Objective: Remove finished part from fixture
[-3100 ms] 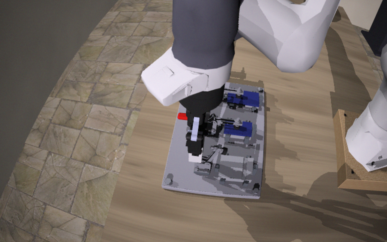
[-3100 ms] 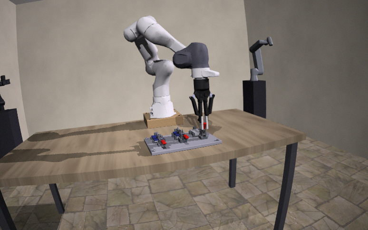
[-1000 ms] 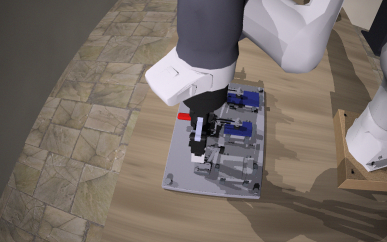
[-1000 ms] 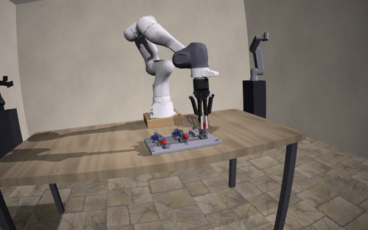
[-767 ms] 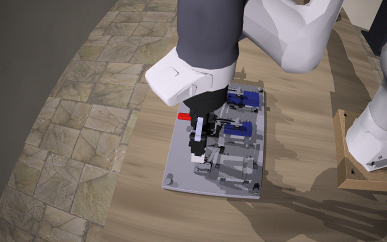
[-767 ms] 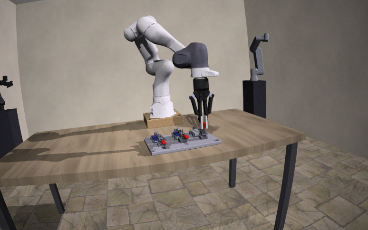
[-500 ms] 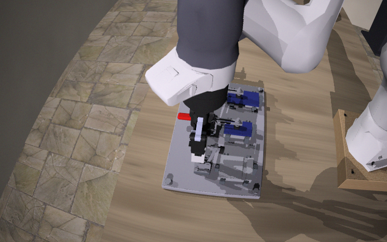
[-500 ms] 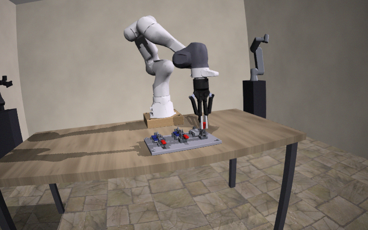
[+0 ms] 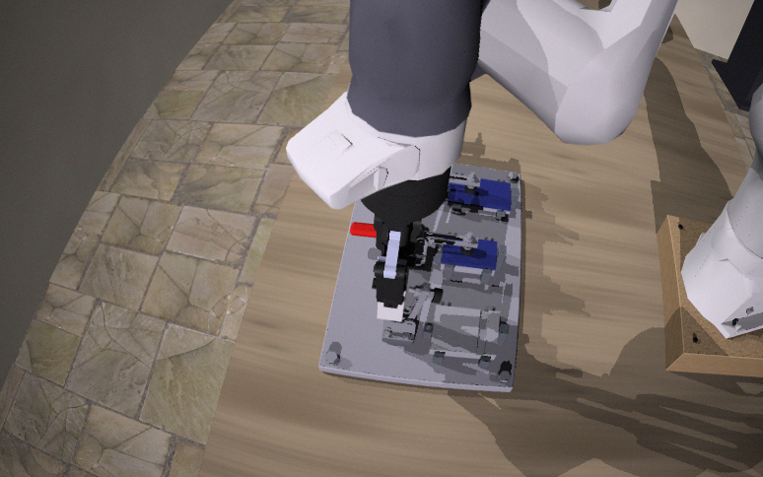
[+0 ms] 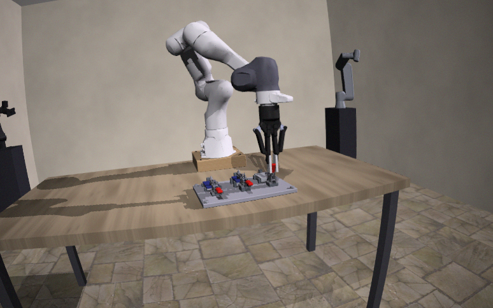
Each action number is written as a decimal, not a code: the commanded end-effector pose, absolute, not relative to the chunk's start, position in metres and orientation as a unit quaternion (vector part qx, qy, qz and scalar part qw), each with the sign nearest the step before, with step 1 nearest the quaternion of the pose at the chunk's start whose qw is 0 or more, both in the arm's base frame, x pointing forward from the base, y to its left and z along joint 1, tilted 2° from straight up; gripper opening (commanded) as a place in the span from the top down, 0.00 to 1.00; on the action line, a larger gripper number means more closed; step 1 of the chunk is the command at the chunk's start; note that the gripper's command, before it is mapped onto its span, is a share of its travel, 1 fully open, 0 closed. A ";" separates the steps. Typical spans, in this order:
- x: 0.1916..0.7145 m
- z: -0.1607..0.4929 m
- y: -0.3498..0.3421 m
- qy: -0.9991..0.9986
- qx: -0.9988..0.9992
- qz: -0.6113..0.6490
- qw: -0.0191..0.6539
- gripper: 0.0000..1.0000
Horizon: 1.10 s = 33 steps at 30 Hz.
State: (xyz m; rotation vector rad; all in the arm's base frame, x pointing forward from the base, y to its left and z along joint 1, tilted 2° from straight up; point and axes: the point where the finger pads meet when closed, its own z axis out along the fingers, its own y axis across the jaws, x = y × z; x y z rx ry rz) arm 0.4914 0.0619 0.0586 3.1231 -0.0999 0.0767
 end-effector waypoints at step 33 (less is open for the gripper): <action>0.478 0.056 0.064 -0.034 0.999 0.015 0.010 1.00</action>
